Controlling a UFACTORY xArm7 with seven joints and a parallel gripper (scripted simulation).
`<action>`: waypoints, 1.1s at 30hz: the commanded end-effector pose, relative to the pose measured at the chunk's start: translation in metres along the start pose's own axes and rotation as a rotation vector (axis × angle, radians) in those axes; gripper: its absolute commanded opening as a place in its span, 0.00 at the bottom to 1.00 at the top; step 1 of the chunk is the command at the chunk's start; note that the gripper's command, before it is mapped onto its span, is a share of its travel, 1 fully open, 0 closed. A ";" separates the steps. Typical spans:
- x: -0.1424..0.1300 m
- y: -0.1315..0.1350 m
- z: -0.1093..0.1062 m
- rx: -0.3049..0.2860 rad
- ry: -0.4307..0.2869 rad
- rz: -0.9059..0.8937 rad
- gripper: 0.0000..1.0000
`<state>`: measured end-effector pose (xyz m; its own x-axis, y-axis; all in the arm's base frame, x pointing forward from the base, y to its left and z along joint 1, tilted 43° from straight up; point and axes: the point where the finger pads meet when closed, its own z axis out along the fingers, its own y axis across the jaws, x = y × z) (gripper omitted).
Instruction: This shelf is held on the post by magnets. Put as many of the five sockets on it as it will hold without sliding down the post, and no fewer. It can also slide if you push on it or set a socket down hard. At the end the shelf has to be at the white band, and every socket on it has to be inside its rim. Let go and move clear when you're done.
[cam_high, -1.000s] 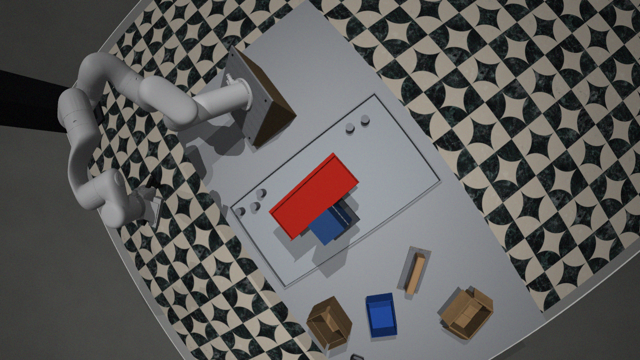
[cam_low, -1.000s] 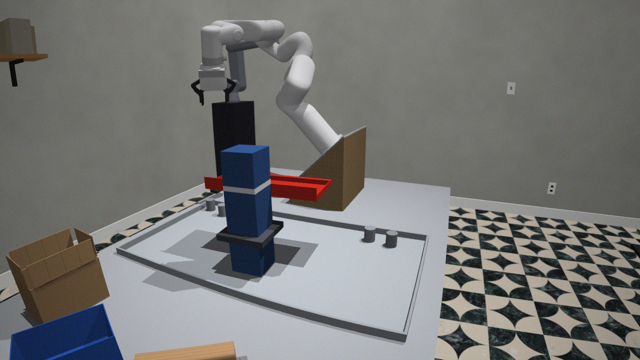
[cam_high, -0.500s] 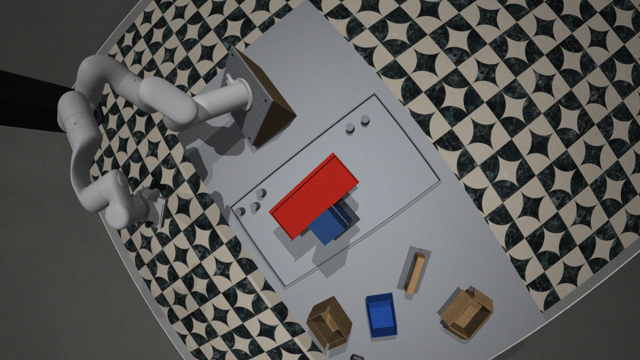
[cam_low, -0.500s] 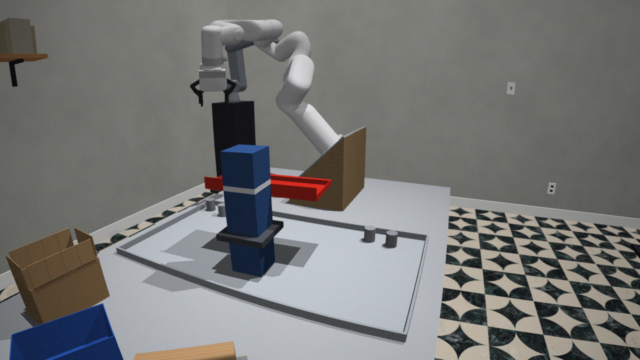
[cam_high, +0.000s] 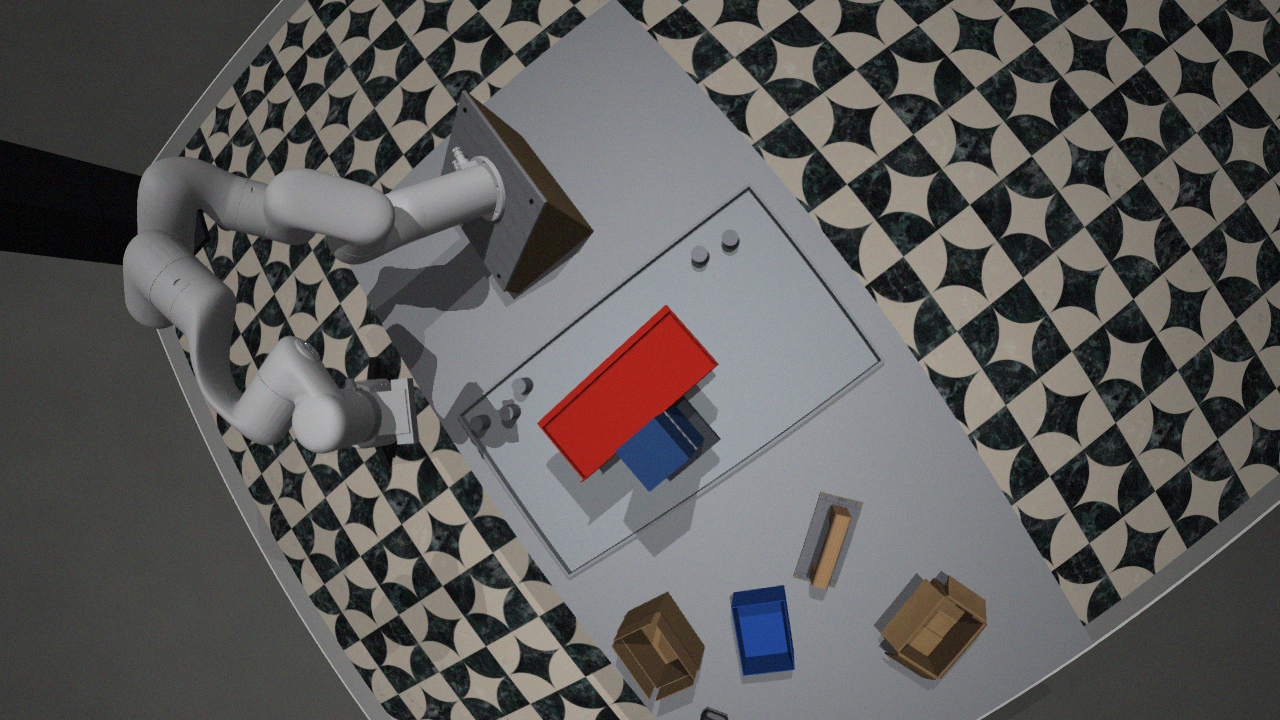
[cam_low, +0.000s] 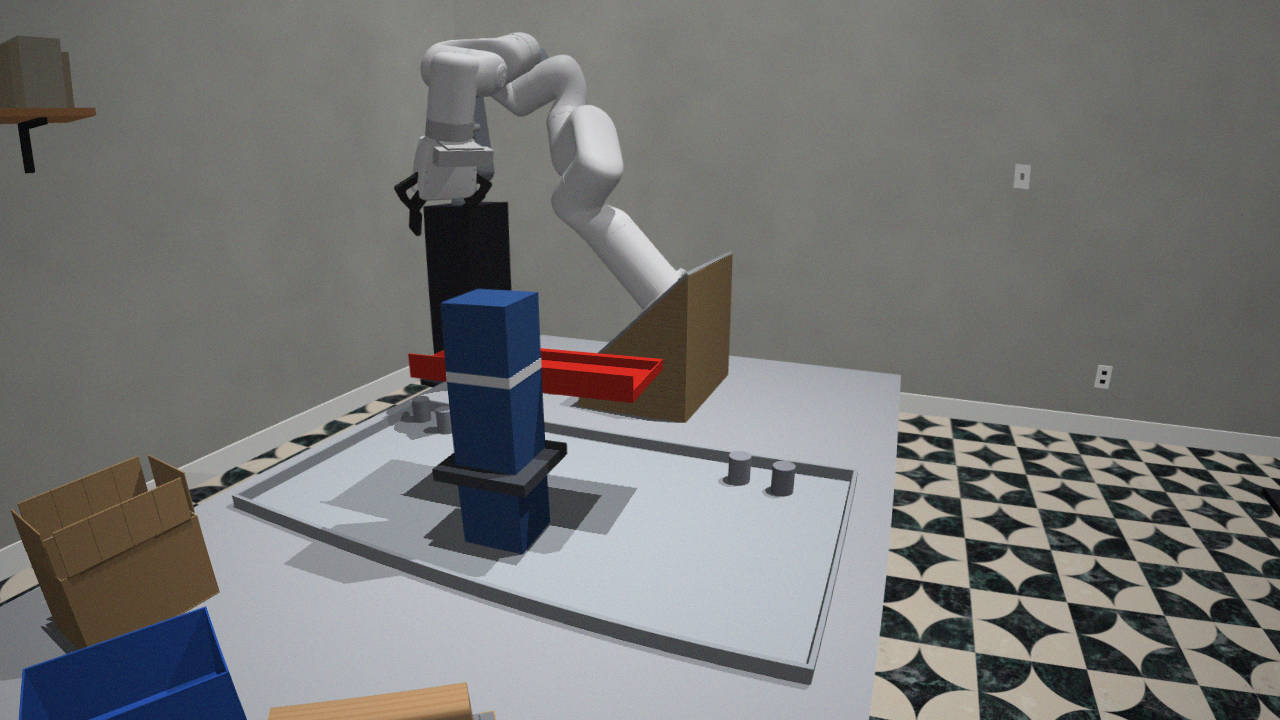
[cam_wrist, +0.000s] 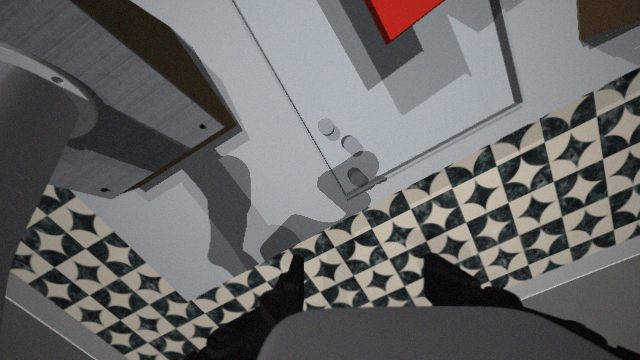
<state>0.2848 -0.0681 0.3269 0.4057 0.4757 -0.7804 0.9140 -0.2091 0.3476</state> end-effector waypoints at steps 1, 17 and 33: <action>0.072 0.000 -0.008 -0.039 0.046 -0.148 1.00; 0.204 -0.065 -0.033 -0.080 0.199 -0.461 1.00; 0.252 -0.115 -0.049 -0.081 0.288 -0.604 1.00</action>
<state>0.2809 0.1153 0.1171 -0.2013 0.6990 -0.6862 0.9735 0.2203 -0.0611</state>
